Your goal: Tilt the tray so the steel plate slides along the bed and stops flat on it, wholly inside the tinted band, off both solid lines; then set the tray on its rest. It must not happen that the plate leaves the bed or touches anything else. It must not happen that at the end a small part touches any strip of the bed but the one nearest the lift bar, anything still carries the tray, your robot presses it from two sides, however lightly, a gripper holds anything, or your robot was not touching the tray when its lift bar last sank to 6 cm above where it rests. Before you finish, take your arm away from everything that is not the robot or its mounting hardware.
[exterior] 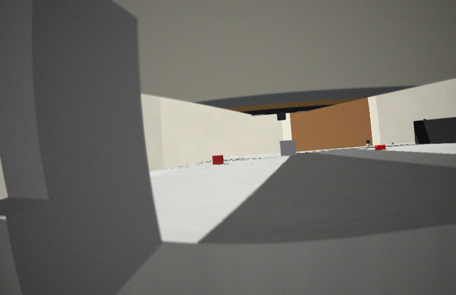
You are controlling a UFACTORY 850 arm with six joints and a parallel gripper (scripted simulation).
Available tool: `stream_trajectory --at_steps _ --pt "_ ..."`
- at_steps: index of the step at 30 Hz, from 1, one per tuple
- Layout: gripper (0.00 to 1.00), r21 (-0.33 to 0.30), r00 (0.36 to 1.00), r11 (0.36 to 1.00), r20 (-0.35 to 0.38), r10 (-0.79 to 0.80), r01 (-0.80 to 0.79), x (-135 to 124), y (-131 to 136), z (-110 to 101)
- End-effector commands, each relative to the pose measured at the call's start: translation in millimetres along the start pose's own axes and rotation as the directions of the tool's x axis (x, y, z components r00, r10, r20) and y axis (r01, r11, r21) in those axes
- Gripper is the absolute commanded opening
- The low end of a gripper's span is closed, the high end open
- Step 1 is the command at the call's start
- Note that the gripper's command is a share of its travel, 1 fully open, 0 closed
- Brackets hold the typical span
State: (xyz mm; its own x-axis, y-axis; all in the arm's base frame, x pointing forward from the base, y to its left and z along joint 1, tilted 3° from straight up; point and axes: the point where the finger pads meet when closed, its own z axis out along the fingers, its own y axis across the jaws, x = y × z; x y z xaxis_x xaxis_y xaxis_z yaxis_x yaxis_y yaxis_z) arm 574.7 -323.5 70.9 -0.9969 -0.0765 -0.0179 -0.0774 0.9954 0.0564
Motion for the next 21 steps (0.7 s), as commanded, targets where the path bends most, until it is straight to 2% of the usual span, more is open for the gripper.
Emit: stream_trajectory --at_steps 1,21 --pt "0.00 0.002 1.000 1.000 0.003 0.000 0.000 -1.2 -0.7 -2.6" --pt "0.00 0.002 1.000 1.000 0.003 0.000 0.000 -1.2 0.1 -8.6"
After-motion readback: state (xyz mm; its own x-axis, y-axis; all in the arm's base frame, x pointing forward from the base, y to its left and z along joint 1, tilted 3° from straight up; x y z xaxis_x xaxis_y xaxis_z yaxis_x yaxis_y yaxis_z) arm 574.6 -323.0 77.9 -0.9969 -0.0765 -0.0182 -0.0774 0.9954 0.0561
